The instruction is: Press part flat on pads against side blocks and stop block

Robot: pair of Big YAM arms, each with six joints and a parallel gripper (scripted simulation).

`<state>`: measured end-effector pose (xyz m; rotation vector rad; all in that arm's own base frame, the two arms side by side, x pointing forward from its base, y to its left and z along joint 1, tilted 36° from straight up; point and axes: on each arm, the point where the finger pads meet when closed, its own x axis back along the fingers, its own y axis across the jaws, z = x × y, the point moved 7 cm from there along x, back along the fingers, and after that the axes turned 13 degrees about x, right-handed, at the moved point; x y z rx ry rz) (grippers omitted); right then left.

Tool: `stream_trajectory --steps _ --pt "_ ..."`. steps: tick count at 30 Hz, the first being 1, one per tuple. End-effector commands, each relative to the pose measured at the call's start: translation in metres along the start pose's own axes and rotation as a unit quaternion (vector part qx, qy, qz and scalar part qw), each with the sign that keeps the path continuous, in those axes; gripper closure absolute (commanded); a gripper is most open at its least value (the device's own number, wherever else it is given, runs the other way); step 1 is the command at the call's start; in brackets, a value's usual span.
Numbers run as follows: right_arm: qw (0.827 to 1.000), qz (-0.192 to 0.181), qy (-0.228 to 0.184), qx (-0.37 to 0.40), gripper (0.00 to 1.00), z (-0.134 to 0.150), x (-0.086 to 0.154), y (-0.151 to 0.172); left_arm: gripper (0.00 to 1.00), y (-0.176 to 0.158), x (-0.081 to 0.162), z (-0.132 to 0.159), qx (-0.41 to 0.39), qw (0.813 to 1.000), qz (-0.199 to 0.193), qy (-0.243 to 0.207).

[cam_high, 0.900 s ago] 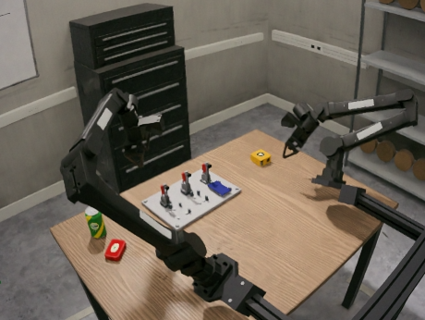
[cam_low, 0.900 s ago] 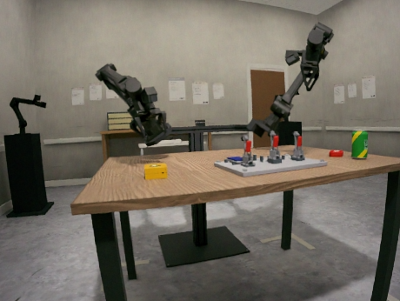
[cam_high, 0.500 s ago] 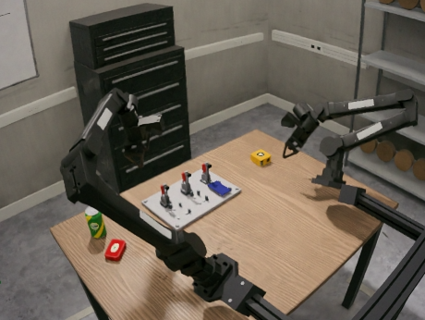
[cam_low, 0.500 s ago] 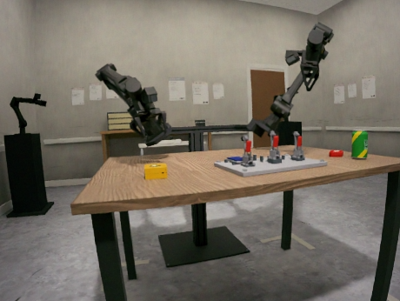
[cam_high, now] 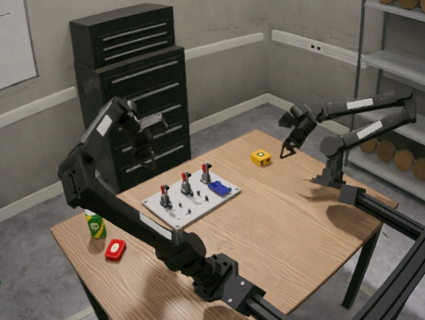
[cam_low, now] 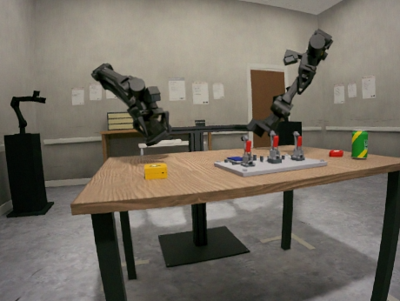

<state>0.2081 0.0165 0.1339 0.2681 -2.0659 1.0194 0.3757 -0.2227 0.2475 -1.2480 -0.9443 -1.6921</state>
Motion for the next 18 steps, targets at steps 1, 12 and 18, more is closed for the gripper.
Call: stream_trajectory --steps 1,12,18 --pt "1.0 -0.003 -0.009 -0.009 0.0 -0.016 -0.011 0.009 0.0 -0.004 -0.01 0.004 0.106 0.992 -0.038 -0.049" --pt "0.999 0.007 -0.033 0.008 0.0 -0.077 -0.046 0.044 0.0 -0.019 -0.032 -0.012 0.25 0.931 -0.072 -0.255" --pt "0.998 0.014 -0.047 0.029 0.0 -0.117 -0.073 0.074 0.0 -0.029 -0.035 -0.022 0.266 0.899 -0.073 -0.339"
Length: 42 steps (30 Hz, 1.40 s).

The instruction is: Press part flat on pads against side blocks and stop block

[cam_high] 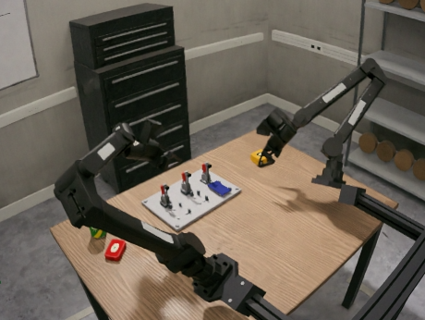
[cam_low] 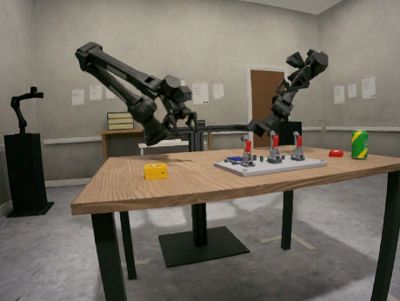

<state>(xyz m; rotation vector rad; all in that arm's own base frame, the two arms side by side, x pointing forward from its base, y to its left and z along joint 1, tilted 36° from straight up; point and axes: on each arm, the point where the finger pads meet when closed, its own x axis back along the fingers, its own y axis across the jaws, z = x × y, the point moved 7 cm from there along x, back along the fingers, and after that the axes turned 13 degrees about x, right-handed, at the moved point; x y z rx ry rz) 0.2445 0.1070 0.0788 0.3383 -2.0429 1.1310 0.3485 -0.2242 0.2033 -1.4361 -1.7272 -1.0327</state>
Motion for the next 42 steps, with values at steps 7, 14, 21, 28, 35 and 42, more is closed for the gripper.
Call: stream_trajectory --steps 7,14,21,28,35,42 --pt "0.999 0.013 -0.025 0.019 0.0 -0.081 -0.058 0.033 0.0 0.003 0.002 -0.006 0.023 0.998 -0.015 -0.055" --pt "0.998 0.015 -0.024 0.056 0.0 -0.119 -0.095 0.069 0.0 0.001 0.002 -0.007 0.021 0.998 -0.012 -0.059" --pt "0.998 0.018 -0.023 0.058 0.0 -0.133 -0.11 0.079 0.0 0.001 0.002 -0.007 0.021 0.998 -0.012 -0.059" --pt "0.998 0.02 -0.028 0.053 0.0 -0.137 -0.107 0.075 0.0 -0.002 0.0 -0.008 0.019 0.998 -0.007 -0.056" --pt "0.98 -0.013 0.046 0.191 0.79 -0.134 -0.128 0.086 0.0 -0.002 0.0 -0.008 0.019 0.998 -0.007 -0.056" --pt "0.942 -0.057 0.119 0.31 1.0 -0.144 -0.15 0.091 0.0 -0.002 0.0 -0.008 0.019 0.998 -0.007 -0.056"
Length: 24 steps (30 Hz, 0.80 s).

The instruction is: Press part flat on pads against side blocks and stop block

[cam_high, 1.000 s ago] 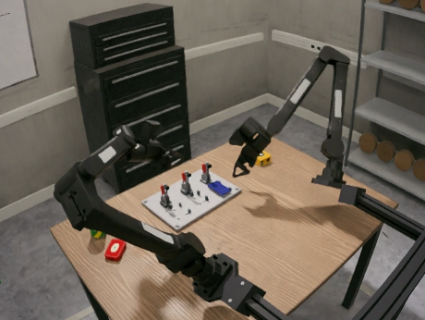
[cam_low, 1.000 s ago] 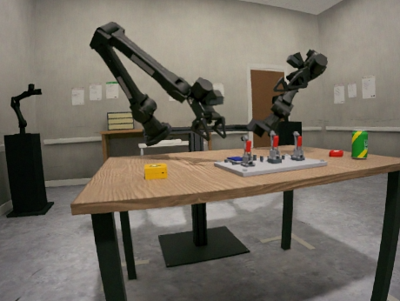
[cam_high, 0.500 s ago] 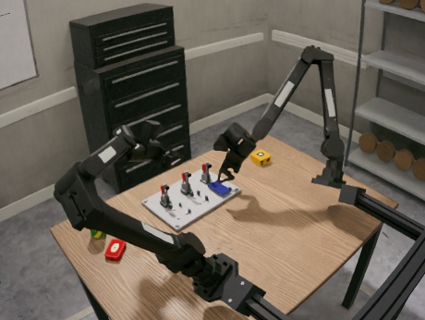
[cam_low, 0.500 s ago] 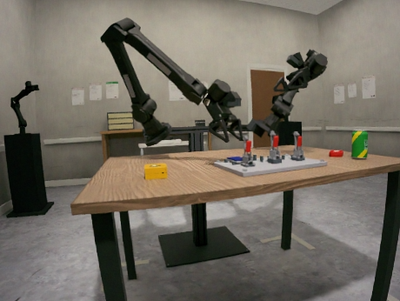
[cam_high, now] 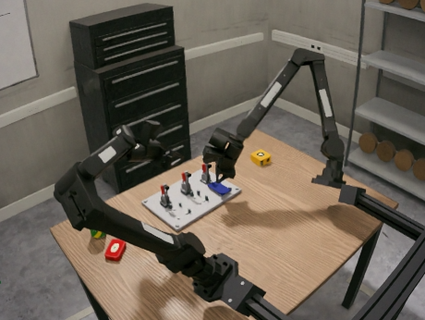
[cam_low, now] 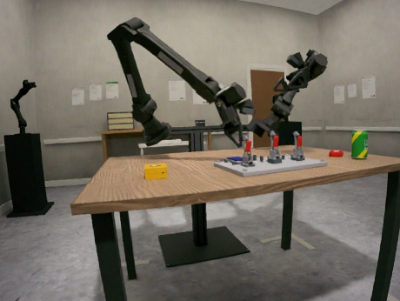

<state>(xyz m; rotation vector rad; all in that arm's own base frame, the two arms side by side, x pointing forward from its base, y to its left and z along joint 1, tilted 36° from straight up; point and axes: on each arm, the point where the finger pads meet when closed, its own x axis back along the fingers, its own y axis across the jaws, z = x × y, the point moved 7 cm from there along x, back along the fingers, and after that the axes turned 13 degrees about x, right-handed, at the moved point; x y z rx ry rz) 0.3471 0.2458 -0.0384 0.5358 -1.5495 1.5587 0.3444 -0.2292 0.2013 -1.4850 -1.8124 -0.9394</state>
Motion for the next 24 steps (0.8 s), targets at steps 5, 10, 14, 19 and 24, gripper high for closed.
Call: stream_trajectory --steps 5,10,14,19,24 --pt "0.975 -0.078 0.081 0.193 1.0 -0.033 -0.021 -0.012 0.0 0.003 0.003 -0.005 0.001 1.0 -0.004 -0.005" --pt "0.949 -0.125 0.114 0.265 1.0 -0.04 -0.029 -0.016 0.0 0.003 0.003 -0.005 0.001 1.0 -0.004 -0.005" --pt "0.936 -0.145 0.128 0.293 1.0 -0.044 -0.031 -0.017 0.0 0.003 0.003 -0.005 0.001 1.0 -0.004 -0.005" --pt "0.936 -0.15 0.134 0.29 1.0 -0.046 -0.032 -0.017 0.0 0.003 0.003 -0.005 0.001 1.0 -0.004 -0.005" --pt "0.939 -0.144 0.129 0.284 1.0 -0.048 -0.032 -0.02 0.0 0.003 0.003 -0.005 0.001 1.0 -0.004 -0.005"
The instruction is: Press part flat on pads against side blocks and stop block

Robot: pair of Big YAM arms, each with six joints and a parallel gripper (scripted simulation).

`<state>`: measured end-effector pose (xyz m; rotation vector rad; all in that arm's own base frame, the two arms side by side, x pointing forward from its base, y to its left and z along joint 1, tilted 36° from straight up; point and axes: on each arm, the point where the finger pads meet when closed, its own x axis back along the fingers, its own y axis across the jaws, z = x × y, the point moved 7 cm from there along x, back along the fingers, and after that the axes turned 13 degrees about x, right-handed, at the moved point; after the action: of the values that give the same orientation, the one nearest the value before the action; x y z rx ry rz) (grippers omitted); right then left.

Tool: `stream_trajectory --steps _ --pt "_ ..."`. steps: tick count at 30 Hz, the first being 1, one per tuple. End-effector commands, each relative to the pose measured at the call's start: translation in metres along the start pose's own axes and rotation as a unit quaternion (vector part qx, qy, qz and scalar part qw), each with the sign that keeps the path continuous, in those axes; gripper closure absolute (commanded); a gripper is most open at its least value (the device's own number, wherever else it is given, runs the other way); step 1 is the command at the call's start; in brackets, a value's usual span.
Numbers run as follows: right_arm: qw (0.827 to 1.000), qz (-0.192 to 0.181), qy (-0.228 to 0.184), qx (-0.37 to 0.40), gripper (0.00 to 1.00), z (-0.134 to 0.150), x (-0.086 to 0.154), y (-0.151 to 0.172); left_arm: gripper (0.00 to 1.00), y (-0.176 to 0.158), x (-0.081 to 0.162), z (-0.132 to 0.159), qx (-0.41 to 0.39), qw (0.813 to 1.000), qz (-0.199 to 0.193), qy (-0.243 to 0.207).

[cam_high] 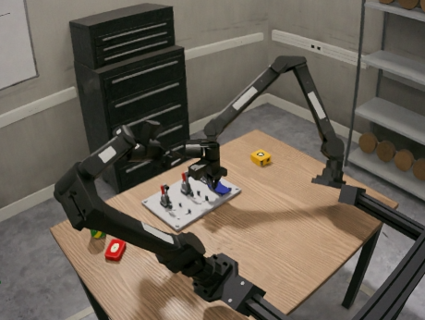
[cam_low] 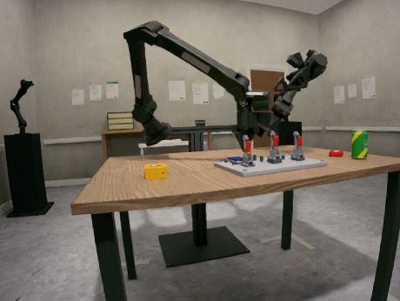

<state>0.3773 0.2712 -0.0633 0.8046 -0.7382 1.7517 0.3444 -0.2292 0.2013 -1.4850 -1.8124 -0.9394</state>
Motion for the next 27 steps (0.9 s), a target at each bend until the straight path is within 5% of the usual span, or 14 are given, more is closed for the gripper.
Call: stream_trajectory --steps 1,16,27 --pt "1.0 0.008 -0.005 -0.01 1.0 -0.002 0.005 -0.018 0.0 0.003 0.003 -0.005 0.001 1.0 -0.004 -0.005" --pt "1.0 0.001 -0.001 -0.004 1.0 -0.001 -0.03 -0.021 0.0 0.003 0.003 -0.005 0.001 1.0 -0.004 -0.005" --pt "1.0 0.024 -0.011 -0.005 1.0 -0.008 -0.006 -0.021 0.0 0.003 0.003 -0.005 0.001 1.0 -0.004 -0.005"
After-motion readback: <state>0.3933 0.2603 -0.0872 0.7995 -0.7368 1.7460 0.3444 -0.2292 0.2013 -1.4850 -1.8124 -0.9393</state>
